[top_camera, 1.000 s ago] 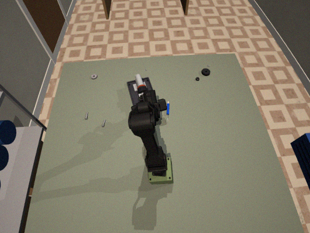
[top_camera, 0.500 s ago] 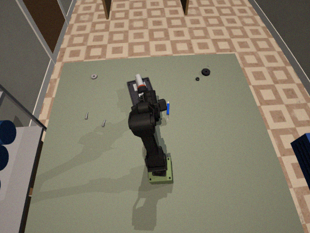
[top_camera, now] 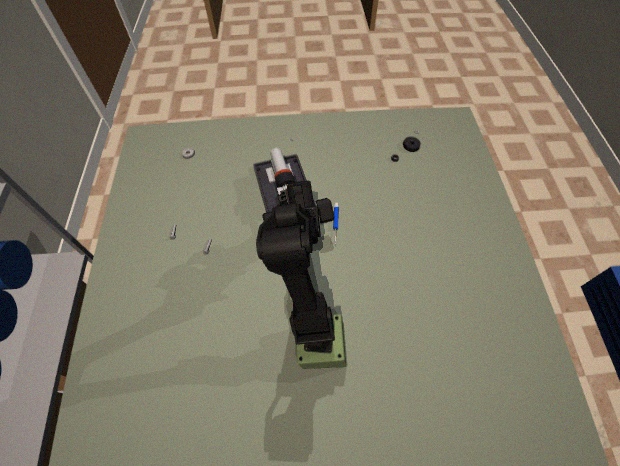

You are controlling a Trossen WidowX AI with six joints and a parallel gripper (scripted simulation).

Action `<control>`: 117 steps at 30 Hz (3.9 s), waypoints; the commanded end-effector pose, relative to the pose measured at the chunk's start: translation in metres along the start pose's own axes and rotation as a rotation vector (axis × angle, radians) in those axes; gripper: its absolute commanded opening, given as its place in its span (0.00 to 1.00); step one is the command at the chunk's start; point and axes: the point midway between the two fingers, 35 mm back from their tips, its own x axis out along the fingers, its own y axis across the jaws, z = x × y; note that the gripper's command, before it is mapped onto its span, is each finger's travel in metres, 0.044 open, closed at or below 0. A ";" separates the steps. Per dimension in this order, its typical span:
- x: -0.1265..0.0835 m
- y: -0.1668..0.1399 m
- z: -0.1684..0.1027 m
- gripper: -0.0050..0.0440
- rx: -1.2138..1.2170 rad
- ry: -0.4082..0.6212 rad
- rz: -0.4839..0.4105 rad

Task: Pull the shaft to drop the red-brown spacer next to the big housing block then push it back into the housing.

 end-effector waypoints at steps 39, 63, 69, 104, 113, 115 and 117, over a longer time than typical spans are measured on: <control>-0.008 0.000 0.006 0.00 -0.012 -0.030 0.002; -0.009 0.000 0.004 0.00 -0.012 -0.030 0.002; -0.010 0.000 0.004 0.00 -0.012 -0.030 0.002; -0.012 0.000 0.002 0.00 -0.012 -0.030 0.002; -0.012 0.000 0.001 0.00 -0.012 -0.030 0.002; -0.012 0.000 0.001 0.00 -0.012 -0.030 0.002; -0.013 0.000 0.001 0.00 -0.012 -0.030 0.002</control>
